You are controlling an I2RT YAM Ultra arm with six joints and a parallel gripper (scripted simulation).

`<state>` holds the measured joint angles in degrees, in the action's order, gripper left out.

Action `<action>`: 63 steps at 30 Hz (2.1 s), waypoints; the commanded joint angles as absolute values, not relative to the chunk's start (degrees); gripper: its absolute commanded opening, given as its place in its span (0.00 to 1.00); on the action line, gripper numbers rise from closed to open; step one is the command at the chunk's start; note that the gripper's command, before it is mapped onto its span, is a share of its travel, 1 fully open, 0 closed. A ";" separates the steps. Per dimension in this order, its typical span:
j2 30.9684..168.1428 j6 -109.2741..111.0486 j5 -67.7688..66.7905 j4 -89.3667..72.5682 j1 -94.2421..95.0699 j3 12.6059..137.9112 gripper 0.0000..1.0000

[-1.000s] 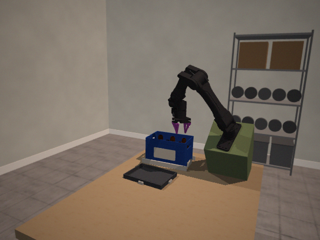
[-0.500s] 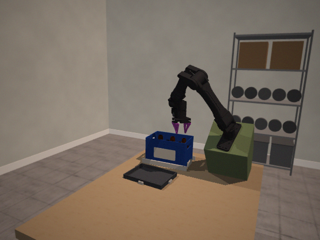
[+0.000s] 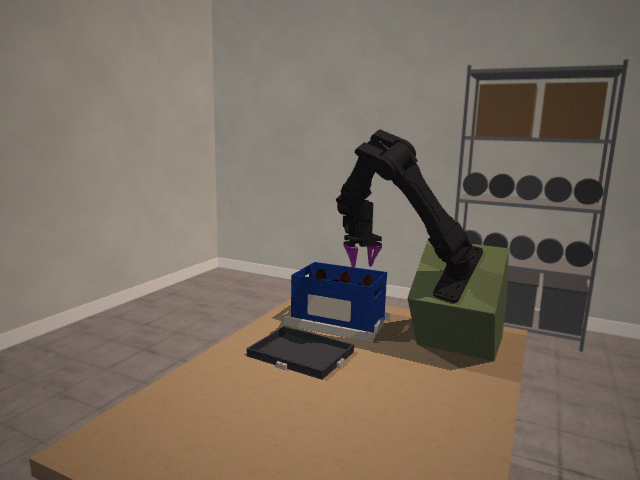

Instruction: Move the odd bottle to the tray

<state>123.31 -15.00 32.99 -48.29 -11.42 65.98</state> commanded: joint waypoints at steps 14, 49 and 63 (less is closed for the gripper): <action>122.50 -16.17 32.79 -46.08 -12.11 65.76 0.61; 126.48 -20.40 33.76 -37.23 -8.69 62.12 0.61; 126.39 -20.81 33.84 -36.39 -8.00 61.98 0.61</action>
